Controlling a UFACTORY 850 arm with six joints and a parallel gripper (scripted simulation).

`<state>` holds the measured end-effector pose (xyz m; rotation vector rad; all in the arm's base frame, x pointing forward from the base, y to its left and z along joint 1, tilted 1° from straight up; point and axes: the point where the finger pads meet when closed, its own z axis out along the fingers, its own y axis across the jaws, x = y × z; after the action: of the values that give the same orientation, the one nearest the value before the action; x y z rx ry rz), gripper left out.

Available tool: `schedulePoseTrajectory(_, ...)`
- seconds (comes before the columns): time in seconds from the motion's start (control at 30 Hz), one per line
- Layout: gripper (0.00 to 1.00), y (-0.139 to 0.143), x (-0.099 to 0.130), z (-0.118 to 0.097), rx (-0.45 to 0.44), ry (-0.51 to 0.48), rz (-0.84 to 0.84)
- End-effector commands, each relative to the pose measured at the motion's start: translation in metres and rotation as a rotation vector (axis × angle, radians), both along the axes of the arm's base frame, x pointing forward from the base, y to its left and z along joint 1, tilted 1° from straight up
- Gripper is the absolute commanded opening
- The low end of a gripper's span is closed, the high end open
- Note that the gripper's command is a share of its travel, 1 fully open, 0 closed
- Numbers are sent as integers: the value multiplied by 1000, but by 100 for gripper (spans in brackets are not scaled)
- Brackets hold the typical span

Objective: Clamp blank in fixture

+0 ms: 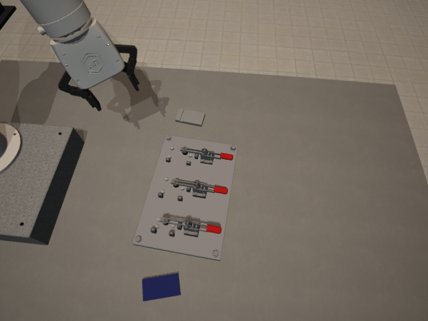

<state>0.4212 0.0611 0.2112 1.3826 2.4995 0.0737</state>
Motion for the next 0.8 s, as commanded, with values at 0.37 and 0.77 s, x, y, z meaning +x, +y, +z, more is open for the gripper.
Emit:
schedulePoseTrajectory(0.37,100,0,1,1,0,-2,0)
schedulePoseTrajectory(0.77,100,1,7,-2,31,2,-116)
